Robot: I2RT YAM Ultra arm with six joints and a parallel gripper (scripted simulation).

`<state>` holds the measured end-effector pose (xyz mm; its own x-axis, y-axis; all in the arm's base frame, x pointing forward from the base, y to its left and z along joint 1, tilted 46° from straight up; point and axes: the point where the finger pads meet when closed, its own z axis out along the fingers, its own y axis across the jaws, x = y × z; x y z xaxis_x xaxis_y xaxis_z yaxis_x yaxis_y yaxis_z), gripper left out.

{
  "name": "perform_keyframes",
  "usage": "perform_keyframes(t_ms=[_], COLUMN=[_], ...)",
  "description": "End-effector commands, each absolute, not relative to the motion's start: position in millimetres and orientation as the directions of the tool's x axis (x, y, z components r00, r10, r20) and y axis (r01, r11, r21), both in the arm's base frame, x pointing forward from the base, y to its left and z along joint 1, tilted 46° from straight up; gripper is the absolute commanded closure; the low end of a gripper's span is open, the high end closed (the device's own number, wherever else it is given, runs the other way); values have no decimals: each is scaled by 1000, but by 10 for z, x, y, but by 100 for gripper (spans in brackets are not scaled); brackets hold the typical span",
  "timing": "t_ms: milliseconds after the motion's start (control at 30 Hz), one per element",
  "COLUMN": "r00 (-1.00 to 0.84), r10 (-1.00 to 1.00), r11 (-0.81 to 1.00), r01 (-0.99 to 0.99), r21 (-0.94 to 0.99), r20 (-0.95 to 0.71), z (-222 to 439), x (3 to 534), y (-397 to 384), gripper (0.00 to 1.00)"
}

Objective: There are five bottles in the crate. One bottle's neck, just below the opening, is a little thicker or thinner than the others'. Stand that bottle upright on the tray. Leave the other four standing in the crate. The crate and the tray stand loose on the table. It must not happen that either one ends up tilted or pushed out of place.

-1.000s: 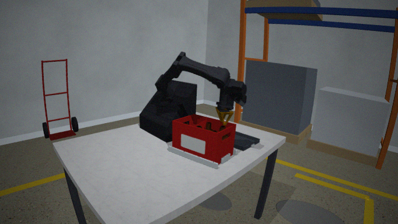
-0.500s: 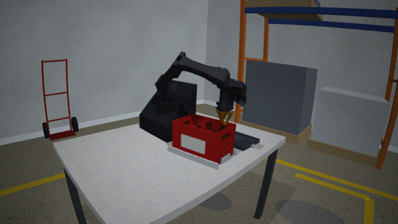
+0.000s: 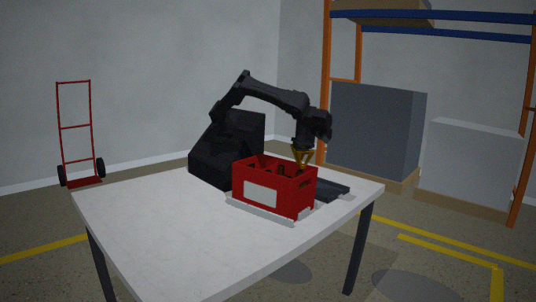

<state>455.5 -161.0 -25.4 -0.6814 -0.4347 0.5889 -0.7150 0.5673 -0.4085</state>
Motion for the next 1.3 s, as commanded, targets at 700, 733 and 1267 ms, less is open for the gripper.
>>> perform_keyframes(t_ms=[700,733,1267], r00=[-678,-678,-678], r10=[-448,-448,-448], r11=[556,556,556], r01=[-722,-722,-722], r21=[-412,-412,-412], r20=[583,583,583], z=[-224,-224,-224], x=[4638,4638,4638], y=[-1544,-1545,-1545], gripper=[39,39,39])
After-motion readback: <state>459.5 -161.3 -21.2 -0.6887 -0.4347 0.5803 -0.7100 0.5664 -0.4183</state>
